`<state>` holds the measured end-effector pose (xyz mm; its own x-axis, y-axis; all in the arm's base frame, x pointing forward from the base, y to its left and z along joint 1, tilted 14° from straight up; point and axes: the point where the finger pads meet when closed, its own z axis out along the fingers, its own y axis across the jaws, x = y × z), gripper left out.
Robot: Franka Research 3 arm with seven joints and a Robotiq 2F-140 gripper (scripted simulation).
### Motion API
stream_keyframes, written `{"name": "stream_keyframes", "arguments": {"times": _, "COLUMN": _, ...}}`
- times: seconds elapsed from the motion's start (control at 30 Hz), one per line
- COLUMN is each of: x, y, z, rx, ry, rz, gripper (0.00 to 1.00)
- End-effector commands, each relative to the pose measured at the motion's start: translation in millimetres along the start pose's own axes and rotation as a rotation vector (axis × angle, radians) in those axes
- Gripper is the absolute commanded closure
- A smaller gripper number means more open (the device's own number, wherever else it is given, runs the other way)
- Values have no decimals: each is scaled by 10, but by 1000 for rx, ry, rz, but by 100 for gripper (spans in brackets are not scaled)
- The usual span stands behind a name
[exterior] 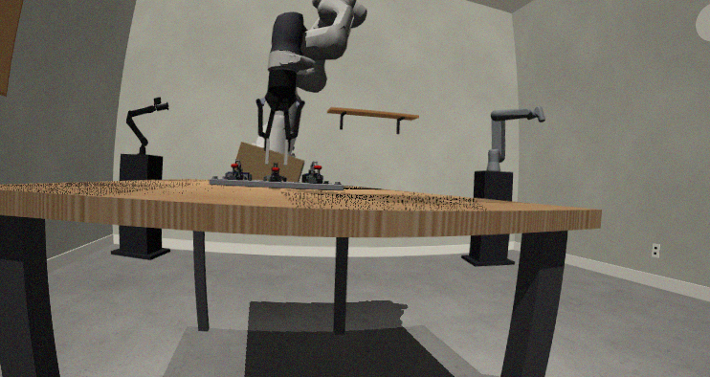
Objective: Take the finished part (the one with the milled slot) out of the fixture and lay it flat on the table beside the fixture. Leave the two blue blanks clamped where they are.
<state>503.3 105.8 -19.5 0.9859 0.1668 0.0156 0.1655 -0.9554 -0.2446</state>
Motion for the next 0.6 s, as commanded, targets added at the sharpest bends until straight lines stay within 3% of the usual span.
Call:
{"name": "stream_keyframes", "arguments": {"times": 0.0, "x": 16, "y": 5, "z": -4, "rx": 0, "ry": 5, "rz": -5, "gripper": 72}}
{"name": "stream_keyframes", "arguments": {"times": 0.57, "x": 32, "y": 9, "z": 231, "rx": 0, "ry": 5, "rz": -5, "gripper": 72}}
